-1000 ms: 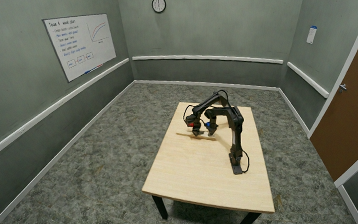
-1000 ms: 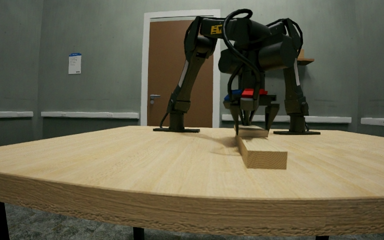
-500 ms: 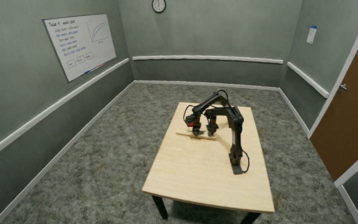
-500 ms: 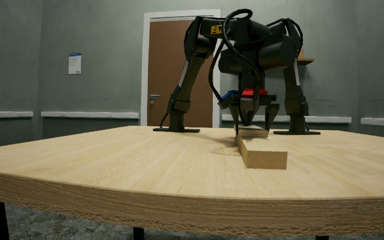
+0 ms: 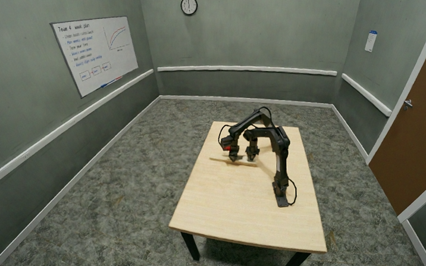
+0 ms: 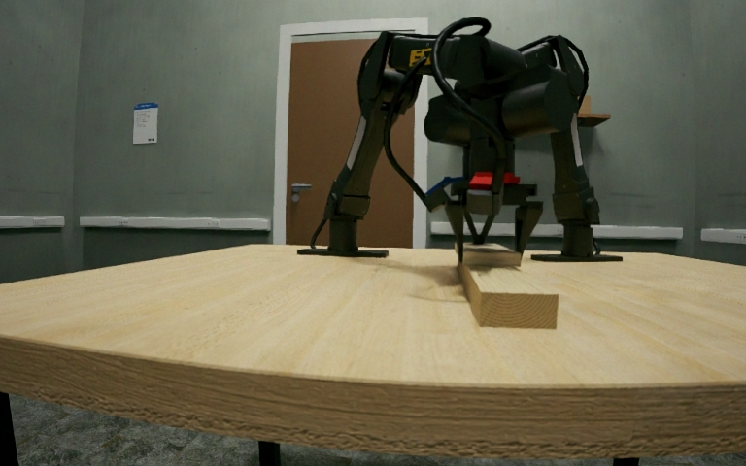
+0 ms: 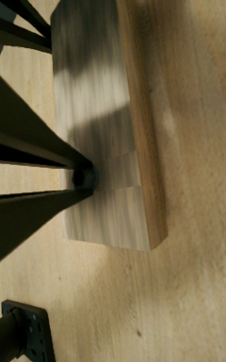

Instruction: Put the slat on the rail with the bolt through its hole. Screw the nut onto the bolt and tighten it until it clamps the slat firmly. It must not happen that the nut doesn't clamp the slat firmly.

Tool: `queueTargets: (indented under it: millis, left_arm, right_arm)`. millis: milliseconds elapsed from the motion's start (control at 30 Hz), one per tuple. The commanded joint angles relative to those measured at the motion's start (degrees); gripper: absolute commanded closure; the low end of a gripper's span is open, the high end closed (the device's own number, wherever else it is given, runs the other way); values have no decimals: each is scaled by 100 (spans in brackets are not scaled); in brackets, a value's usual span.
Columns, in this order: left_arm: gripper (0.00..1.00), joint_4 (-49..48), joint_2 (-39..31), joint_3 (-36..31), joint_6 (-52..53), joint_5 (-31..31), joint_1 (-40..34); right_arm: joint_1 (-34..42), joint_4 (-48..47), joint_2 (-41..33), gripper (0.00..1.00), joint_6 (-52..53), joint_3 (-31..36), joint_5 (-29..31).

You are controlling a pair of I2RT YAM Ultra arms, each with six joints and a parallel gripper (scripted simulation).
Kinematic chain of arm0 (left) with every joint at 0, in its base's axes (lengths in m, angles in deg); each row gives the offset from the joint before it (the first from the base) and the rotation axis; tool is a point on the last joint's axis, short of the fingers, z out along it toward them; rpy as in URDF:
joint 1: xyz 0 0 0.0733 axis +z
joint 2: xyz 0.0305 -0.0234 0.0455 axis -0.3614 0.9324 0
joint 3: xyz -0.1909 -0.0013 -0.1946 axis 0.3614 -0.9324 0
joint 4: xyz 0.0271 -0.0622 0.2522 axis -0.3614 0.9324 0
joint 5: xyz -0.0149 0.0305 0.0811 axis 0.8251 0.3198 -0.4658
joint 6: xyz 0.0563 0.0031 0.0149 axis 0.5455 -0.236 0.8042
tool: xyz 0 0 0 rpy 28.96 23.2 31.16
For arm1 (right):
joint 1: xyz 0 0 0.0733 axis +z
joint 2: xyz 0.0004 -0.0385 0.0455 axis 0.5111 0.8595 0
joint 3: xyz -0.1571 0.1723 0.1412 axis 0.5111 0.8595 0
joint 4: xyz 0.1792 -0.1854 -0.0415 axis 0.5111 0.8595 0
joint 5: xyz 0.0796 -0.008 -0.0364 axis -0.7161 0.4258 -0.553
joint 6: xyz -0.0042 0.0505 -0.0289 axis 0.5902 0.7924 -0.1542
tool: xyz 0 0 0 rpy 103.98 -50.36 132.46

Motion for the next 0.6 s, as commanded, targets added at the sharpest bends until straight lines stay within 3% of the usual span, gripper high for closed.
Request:
queueTargets:
  millis: [0,567]
  left_arm:
    - [88,40,-156,-117,1176,6,-93]
    - [88,20,-169,-135,4601,-6,-99]
  right_arm:
    - [0,-4,-50,28,5,-26,5]
    - [0,-4,-50,28,5,-26,5]
